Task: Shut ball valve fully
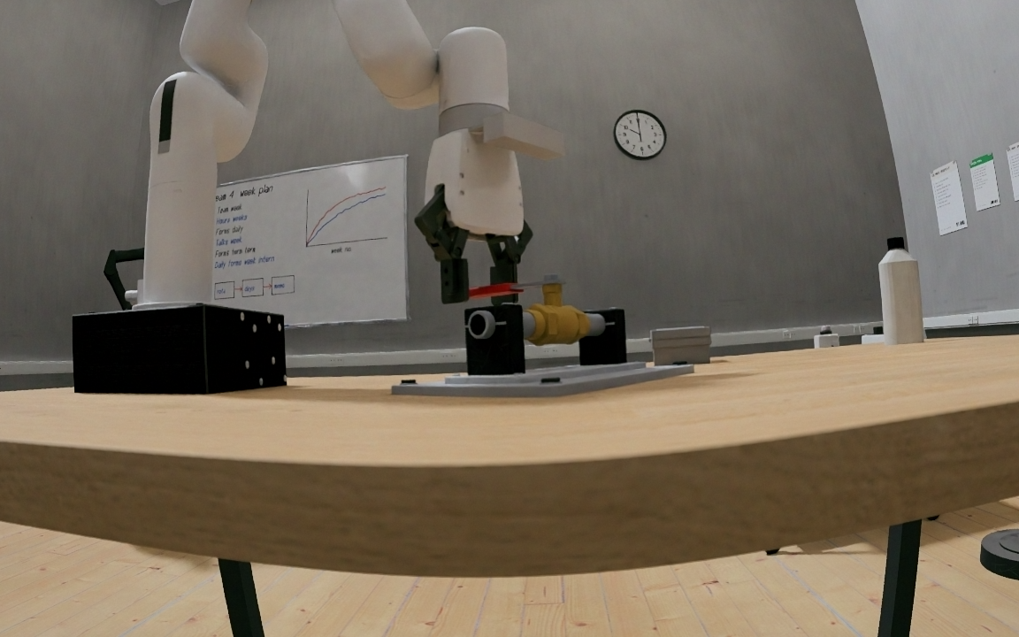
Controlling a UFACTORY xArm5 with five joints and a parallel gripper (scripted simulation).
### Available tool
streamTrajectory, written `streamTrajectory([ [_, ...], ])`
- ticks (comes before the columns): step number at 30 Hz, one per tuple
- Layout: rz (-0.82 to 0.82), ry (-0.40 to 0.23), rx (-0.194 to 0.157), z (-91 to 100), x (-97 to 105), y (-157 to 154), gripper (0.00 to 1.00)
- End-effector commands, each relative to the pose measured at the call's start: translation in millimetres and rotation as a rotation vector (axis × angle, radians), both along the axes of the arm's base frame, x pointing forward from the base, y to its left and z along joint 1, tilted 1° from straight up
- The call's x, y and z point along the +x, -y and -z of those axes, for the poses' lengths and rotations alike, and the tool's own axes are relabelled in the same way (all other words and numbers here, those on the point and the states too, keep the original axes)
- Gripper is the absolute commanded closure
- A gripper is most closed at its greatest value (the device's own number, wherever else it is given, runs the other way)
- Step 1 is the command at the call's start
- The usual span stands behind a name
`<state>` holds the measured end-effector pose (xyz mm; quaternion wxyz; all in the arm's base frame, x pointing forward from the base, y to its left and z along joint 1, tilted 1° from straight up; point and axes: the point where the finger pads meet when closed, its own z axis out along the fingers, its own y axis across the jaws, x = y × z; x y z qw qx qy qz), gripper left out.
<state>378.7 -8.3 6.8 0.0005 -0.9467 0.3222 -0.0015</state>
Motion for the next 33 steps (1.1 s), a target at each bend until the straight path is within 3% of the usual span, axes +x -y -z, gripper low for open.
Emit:
streamTrajectory([
  [1,0.0,0.004,0.0,-1.0,1,0,0.31],
  [19,0.0,0.004,0.0,-3.4,1,0,0.31],
  [25,0.0,0.004,0.0,-9.0,1,0,0.31],
  [33,0.0,0.004,0.0,-30.3,1,0,0.31],
])
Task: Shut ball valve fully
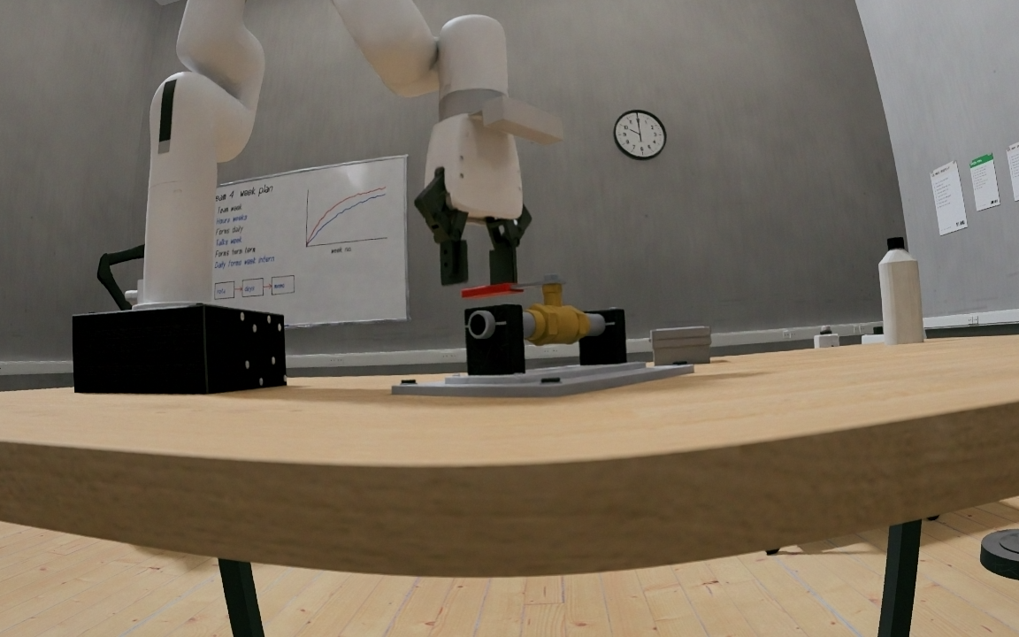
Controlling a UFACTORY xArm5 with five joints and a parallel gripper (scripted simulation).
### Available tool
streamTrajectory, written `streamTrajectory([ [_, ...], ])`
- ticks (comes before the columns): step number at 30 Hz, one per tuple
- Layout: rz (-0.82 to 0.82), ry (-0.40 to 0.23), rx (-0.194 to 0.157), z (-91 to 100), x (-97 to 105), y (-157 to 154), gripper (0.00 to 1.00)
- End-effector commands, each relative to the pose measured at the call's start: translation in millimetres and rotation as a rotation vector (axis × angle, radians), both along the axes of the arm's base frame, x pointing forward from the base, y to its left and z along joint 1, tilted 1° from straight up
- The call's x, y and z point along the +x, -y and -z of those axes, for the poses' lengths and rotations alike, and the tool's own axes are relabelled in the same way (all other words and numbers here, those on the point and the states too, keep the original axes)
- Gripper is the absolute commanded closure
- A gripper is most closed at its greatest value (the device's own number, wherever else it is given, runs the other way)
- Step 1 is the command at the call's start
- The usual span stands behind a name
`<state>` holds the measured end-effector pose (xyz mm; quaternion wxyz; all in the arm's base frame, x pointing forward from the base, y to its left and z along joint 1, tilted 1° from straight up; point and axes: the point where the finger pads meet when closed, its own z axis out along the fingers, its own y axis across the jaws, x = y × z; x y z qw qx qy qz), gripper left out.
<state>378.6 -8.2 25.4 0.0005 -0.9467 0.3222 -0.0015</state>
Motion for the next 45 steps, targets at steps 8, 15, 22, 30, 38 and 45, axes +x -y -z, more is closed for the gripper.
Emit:
streamTrajectory([
  [8,0.0,0.004,0.0,-35.0,1,0,0.31],
  [15,0.0,0.004,0.0,-51.8,1,0,0.31],
  [22,0.0,0.004,0.0,-62.3,1,0,0.31],
  [30,0.0,0.004,0.0,-63.9,1,0,0.31],
  [38,0.0,0.004,0.0,-63.9,1,0,1.0],
  [45,0.0,0.004,0.0,-63.9,1,0,1.0],
])
